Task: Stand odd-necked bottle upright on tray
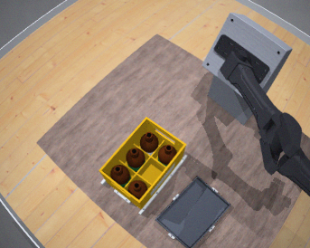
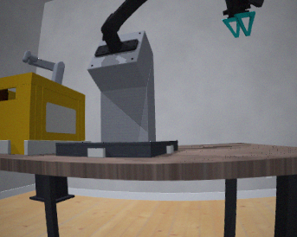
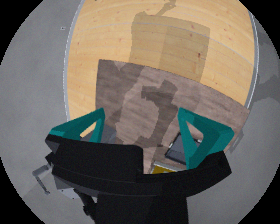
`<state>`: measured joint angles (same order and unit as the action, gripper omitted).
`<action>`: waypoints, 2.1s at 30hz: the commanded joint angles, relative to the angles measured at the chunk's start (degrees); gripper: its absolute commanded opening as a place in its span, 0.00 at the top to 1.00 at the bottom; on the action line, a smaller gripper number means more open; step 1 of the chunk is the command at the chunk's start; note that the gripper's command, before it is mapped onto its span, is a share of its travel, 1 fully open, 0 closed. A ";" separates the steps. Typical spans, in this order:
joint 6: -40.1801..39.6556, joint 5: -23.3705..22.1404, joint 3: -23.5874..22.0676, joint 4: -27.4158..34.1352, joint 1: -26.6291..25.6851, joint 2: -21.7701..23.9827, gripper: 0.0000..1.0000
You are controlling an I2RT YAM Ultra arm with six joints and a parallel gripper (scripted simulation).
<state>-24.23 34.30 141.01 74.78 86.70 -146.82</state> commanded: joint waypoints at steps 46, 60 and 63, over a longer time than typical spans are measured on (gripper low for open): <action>7.66 -9.80 -21.14 -18.91 -24.66 24.73 0.00; 11.45 -15.59 -36.36 -32.72 -39.50 40.38 0.00; 12.38 -16.94 -39.71 -35.79 -43.00 43.93 0.00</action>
<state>-13.41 19.88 103.90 44.16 44.99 -106.94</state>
